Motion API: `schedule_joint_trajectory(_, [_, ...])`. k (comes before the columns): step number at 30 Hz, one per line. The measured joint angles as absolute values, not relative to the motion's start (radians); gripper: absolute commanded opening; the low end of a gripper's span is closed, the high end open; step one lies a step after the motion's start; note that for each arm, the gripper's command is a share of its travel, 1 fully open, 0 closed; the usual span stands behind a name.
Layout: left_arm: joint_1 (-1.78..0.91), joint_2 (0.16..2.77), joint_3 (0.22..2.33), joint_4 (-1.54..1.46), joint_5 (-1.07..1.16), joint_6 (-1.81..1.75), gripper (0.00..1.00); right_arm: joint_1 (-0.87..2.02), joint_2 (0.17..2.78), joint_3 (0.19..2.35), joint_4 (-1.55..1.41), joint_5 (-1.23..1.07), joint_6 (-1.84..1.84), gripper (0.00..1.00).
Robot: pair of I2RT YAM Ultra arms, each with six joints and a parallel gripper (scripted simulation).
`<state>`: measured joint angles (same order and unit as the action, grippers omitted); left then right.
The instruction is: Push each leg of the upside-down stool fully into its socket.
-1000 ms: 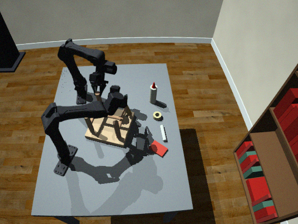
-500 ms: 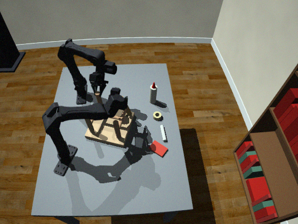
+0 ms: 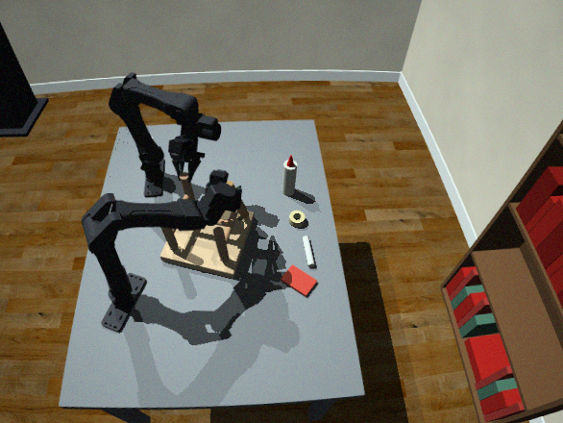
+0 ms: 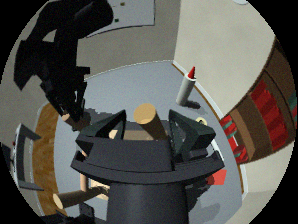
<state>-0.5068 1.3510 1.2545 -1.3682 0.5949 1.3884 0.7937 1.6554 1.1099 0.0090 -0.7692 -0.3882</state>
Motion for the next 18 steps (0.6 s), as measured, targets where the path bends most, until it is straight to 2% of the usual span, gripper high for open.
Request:
schedule_joint_trajectory(8, [-0.507,1.351,1.254,-1.368,0.595,1.388,0.28,0.794,1.671,1.088,0.040,-0.769,-0.388,0.69])
schedule_joint_trajectory(9, [-0.507,1.351,1.254,-1.368,0.595,1.388,0.28,0.794,1.670,1.088,0.044,-0.769,-0.388,0.28])
schedule_joint_trajectory(18, [-0.507,1.351,1.255,-1.369,0.596,1.388,0.28,0.794,1.668,1.086,0.059,-0.768,-0.407,0.28])
